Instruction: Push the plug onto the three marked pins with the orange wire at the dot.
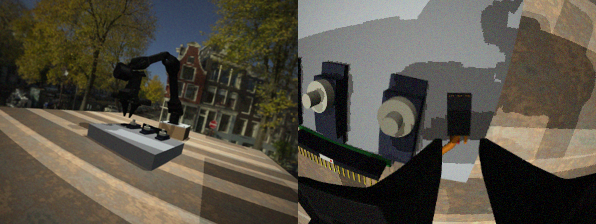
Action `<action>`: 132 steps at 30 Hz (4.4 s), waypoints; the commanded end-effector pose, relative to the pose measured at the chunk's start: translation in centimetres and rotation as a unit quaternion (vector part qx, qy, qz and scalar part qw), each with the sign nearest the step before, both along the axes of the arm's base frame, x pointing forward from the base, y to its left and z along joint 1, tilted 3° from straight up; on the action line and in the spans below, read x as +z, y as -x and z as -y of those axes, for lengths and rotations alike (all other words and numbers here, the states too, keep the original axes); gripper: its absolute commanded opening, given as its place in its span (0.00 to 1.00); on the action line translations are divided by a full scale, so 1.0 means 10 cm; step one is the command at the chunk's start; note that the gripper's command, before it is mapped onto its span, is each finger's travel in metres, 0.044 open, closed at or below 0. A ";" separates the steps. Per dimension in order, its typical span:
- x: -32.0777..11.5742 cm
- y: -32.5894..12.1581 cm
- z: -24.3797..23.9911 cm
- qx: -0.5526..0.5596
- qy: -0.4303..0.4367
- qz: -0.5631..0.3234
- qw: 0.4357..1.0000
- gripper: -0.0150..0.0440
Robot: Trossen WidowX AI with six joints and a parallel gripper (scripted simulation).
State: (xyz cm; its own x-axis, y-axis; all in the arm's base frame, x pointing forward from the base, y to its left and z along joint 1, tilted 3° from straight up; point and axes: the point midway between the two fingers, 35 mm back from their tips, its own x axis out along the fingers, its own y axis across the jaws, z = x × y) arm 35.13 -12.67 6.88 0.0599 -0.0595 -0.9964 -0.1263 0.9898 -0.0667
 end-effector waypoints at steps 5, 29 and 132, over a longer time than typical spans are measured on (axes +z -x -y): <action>-0.22 -0.01 0.02 0.003 0.000 -0.003 1.000 0.45; -0.36 -0.02 0.03 0.003 0.000 -0.003 1.000 0.25; -0.31 0.92 -1.30 -0.122 -0.013 -0.001 0.992 0.25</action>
